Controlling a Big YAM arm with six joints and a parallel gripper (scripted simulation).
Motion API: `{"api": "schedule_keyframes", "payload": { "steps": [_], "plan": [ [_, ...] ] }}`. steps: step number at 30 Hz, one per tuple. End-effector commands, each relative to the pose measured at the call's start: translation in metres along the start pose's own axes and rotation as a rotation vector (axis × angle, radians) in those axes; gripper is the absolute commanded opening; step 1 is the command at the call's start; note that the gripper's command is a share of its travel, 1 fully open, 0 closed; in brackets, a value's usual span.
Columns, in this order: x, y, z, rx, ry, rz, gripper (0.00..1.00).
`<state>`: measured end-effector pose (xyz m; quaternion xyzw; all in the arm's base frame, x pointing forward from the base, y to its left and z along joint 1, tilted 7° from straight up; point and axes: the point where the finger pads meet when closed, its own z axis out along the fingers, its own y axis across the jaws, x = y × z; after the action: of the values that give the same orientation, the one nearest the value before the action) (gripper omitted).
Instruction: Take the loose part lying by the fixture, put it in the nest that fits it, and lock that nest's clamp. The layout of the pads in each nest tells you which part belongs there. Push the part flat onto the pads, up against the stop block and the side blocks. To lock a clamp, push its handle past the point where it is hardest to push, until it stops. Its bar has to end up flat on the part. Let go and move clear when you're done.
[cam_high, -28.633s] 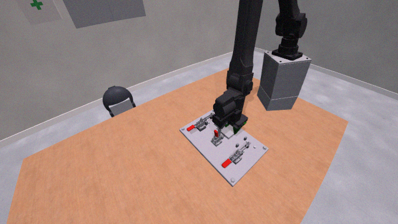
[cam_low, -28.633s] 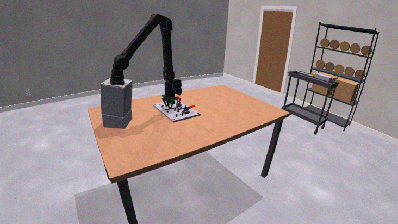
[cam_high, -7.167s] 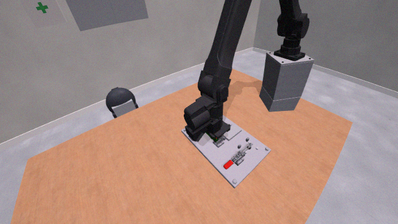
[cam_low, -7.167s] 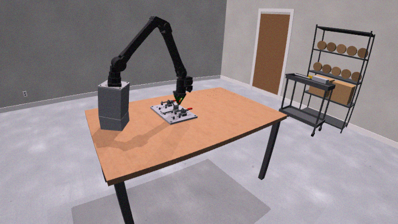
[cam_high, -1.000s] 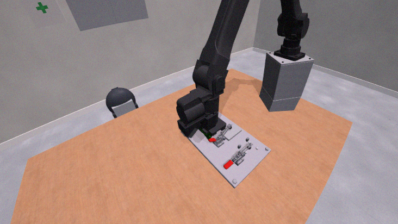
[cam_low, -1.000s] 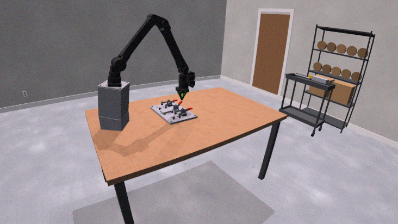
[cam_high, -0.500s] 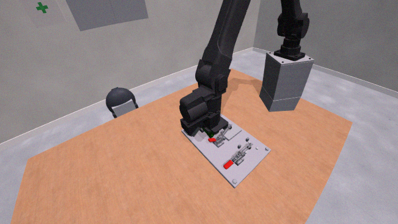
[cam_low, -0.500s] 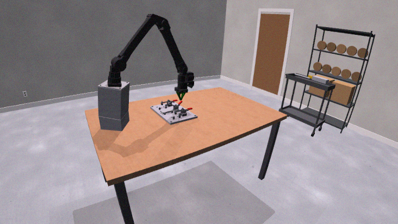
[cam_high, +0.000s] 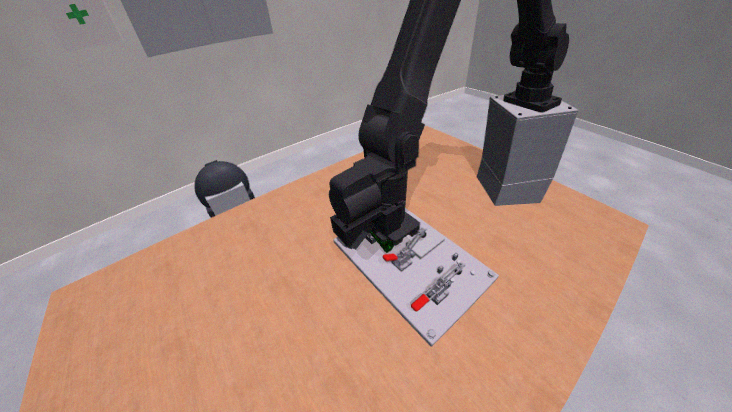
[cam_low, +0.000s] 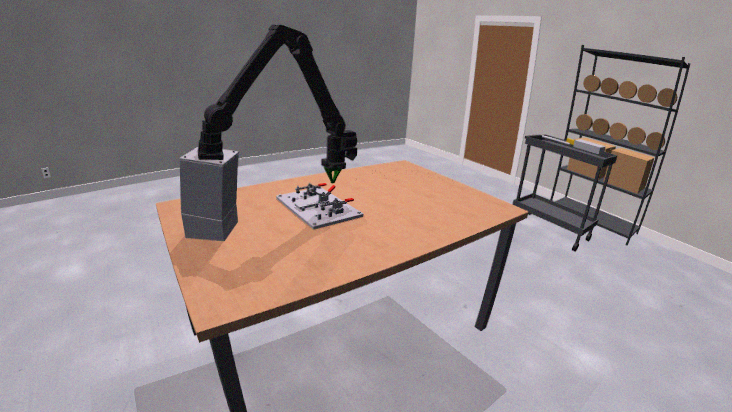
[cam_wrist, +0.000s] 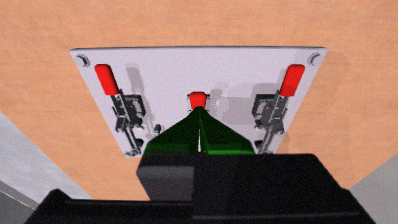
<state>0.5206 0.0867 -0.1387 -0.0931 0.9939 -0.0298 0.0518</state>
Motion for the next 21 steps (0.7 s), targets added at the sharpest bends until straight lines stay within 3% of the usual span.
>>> {"api": "schedule_keyframes", "payload": {
  "steps": [1,21],
  "plan": [
    [-0.001,0.006,-0.011,-0.001,-0.006,0.001,0.00],
    [-0.002,0.007,-0.007,-0.001,-0.003,0.001,0.00]
  ]
}}
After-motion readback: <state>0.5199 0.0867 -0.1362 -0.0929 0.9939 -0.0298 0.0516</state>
